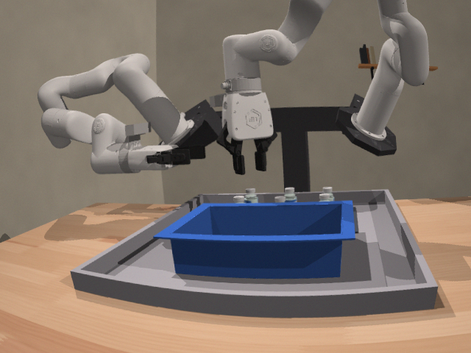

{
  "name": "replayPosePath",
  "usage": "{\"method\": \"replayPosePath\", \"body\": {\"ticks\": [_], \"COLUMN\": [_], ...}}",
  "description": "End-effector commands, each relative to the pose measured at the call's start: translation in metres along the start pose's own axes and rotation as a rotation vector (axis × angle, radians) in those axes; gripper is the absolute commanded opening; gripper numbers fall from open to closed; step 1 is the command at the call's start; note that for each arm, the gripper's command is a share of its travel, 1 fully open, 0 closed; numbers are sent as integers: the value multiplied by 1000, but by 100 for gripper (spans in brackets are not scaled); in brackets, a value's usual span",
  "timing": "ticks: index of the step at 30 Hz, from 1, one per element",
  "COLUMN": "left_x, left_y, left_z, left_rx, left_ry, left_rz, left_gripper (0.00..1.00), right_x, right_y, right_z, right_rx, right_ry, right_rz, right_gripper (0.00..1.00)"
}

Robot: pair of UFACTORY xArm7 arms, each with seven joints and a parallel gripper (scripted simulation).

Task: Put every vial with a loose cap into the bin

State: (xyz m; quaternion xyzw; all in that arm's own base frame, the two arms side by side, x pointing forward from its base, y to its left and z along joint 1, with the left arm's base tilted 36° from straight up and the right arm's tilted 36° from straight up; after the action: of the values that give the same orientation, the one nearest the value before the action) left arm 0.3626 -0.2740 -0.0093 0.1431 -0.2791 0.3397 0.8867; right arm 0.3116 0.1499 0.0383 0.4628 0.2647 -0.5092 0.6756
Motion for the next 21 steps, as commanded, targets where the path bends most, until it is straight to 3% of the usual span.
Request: {"method": "replayPosePath", "body": {"ticks": [1,13,21], "left_x": [-1,-1,24], "left_y": [-1,-1,-8], "left_z": [1,9,0], "left_rx": [-4,-4,-5], "left_ry": [1,1,0], "left_rz": [0,0,-266], "left_gripper": [50,50,50], "right_x": [-2,-2,-1], "right_y": [-1,-1,-1], "right_z": [-1,-1,0], "right_rx": [-2,-2,-2], "right_ry": [2,2,2], "right_rz": [2,2,2], "right_gripper": [100,100,100]}}
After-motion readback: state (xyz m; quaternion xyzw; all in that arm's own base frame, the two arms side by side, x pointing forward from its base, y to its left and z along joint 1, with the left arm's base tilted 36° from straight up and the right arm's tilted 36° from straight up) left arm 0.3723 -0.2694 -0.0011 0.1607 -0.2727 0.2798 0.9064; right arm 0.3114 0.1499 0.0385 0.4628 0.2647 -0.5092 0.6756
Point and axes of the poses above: on each arm, the point where the finger pads meet when closed, its own z axis back along the fingers, its own y axis across the jaws, x = y × z, the point moved 2 cm from there along z, back along the fingers, and after that the axes turned 4 degrees about -z, right-handed, at the moved point
